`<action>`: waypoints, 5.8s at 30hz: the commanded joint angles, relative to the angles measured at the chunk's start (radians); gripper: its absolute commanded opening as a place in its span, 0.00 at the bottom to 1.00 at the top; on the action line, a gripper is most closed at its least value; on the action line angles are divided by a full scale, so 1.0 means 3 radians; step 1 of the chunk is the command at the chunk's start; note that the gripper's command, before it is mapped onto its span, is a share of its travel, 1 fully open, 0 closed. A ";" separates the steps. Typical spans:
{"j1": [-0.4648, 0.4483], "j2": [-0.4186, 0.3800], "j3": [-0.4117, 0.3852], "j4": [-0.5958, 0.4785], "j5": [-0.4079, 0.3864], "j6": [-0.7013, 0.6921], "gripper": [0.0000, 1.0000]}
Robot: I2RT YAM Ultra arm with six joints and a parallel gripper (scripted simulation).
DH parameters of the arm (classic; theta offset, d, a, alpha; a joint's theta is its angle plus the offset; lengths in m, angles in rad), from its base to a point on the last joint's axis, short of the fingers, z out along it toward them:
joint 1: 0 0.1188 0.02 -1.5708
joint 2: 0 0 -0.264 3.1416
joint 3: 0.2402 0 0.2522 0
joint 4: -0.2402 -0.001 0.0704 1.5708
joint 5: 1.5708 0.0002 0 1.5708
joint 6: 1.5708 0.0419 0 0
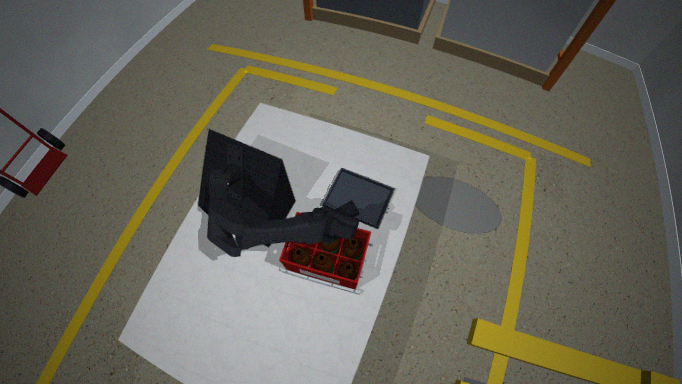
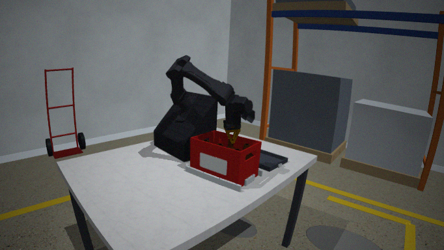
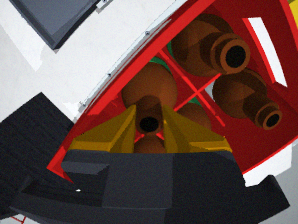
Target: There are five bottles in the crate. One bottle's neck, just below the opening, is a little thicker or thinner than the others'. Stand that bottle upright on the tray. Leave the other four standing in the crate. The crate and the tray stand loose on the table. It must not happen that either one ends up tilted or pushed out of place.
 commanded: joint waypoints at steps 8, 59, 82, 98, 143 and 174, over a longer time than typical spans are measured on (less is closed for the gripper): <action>0.0056 0.0023 0.0065 0.0022 -0.0034 -0.0008 0.00; 0.0248 -0.0167 0.0277 -0.0479 -0.0041 0.0261 0.00; 0.0297 -0.0180 0.0345 -0.0607 -0.0043 0.0322 0.00; 0.0297 -0.0180 0.0345 -0.0607 -0.0043 0.0321 0.00; 0.0299 -0.0180 0.0348 -0.0612 -0.0043 0.0327 0.00; 0.0424 -0.0203 0.0529 -0.0921 -0.0054 0.0493 0.00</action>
